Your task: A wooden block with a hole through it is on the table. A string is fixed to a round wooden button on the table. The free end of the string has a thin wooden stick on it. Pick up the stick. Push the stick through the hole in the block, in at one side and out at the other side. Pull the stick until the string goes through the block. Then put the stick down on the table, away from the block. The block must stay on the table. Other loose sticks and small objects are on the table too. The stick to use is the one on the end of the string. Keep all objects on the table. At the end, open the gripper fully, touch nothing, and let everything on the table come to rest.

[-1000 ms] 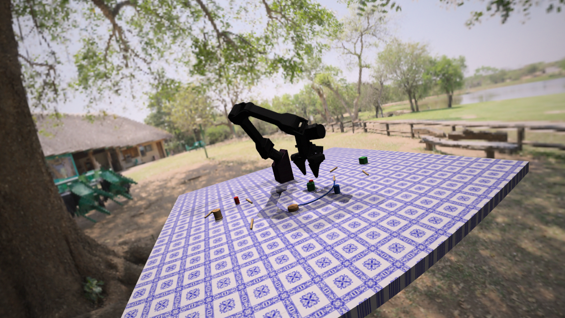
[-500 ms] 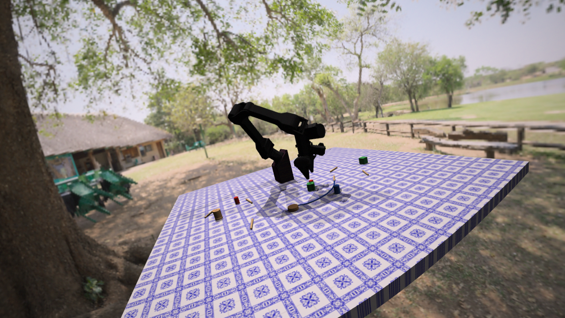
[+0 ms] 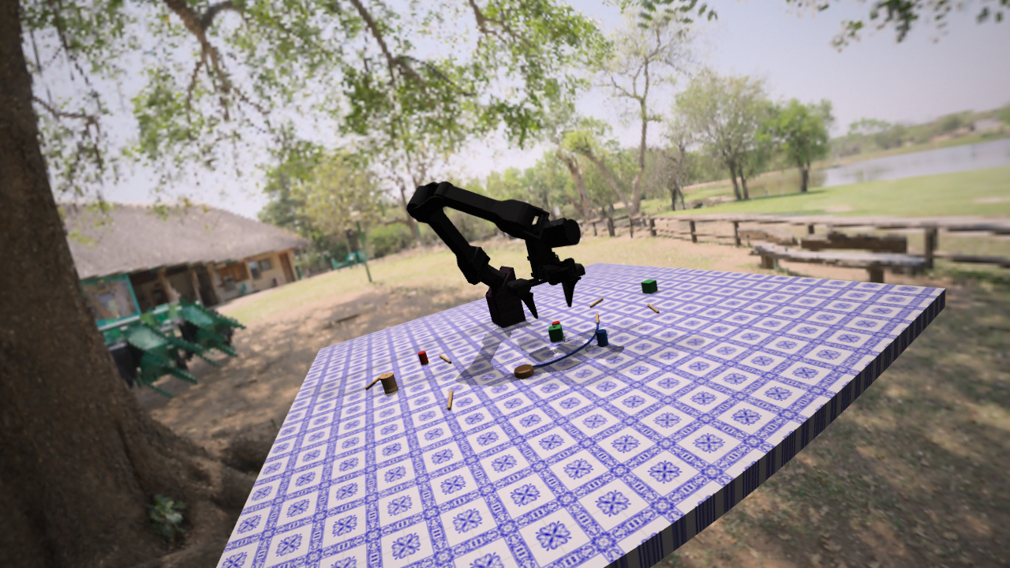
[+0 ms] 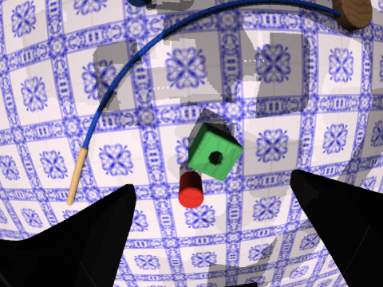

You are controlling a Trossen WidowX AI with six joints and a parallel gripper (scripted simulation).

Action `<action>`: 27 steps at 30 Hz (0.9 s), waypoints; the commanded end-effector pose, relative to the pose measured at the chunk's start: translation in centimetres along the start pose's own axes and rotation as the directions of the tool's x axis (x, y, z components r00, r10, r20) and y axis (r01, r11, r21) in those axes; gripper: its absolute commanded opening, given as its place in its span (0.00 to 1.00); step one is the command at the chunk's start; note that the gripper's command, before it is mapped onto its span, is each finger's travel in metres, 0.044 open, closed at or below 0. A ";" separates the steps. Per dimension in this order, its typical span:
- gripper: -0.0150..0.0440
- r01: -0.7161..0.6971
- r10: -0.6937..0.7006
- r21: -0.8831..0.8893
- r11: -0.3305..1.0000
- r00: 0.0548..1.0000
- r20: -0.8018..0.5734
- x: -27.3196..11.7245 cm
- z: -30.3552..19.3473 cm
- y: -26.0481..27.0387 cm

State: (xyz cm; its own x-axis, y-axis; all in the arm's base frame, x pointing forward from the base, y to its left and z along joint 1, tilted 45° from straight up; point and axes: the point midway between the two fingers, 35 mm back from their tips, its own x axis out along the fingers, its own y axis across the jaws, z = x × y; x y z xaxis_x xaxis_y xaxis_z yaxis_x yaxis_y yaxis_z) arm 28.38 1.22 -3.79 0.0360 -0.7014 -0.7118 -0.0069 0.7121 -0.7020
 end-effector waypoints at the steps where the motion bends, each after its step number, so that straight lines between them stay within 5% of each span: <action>1: 1.00 0.000 0.000 0.744 0.668 1.000 0.001 -0.6 0.0 -0.3; 12: 1.00 0.000 0.000 0.997 0.081 1.000 0.000 -0.9 0.0 -0.5; 22: 1.00 -0.001 -0.001 0.874 -0.487 1.000 0.000 -1.1 -0.1 -0.7; 27: 1.00 -0.001 -0.001 0.857 -0.516 1.000 0.000 -1.1 -0.1 -0.7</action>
State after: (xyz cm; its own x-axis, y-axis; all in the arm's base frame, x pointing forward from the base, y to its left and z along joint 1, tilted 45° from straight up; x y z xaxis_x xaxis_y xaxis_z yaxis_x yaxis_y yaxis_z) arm 28.27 1.40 -2.96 0.0366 -0.7033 -0.7100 0.9991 0.0100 0.0416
